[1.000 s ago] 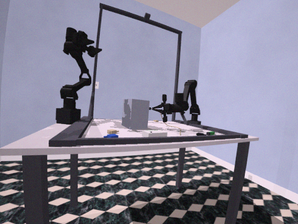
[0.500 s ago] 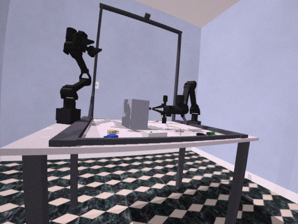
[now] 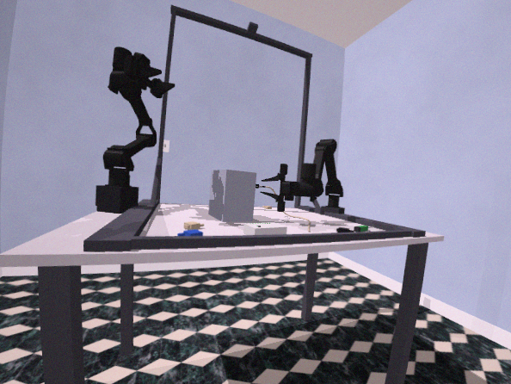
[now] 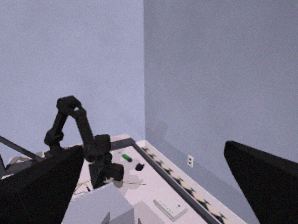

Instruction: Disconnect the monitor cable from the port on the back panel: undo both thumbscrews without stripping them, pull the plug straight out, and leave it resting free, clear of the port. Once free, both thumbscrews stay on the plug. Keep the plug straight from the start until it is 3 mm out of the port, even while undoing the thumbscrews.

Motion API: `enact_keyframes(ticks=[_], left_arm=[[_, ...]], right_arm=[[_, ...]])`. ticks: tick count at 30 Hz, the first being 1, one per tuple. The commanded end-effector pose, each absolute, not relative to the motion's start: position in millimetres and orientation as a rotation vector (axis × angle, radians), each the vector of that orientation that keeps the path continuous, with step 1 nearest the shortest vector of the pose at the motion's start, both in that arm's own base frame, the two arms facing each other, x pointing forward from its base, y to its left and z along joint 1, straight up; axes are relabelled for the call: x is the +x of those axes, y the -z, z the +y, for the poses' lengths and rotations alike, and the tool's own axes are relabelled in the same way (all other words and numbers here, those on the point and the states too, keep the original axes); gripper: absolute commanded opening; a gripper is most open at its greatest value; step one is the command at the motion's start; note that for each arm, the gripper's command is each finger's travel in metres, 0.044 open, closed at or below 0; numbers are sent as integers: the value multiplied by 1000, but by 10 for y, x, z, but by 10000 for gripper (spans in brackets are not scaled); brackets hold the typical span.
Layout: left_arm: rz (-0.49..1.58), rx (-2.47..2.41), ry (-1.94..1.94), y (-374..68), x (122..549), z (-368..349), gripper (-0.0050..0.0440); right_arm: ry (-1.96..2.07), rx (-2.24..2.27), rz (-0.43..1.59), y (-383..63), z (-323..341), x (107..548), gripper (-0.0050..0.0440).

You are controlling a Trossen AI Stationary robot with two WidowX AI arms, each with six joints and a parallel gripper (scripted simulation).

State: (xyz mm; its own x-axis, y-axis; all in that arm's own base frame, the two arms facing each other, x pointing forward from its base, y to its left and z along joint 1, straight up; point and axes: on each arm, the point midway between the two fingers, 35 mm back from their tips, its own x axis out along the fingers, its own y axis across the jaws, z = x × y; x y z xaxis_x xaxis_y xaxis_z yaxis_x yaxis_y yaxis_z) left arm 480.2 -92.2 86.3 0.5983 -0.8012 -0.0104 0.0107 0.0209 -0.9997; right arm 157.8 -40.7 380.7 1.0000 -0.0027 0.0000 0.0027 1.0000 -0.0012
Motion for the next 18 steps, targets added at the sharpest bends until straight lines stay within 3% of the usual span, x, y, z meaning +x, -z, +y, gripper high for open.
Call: enact_keyframes(ticks=[1, 7, 18], left_arm=[[705, -1416, 736, -962, 4820, -920, 288], [705, -1416, 736, -962, 4820, -920, 432], [701, -1402, 731, -967, 4829, -921, 440]], right_arm=[[0, -5, -1, -3833, -394, 1576, 440], [0, -5, -1, -3833, -394, 1576, 440], [0, -5, -1, -3833, -394, 1576, 440]])
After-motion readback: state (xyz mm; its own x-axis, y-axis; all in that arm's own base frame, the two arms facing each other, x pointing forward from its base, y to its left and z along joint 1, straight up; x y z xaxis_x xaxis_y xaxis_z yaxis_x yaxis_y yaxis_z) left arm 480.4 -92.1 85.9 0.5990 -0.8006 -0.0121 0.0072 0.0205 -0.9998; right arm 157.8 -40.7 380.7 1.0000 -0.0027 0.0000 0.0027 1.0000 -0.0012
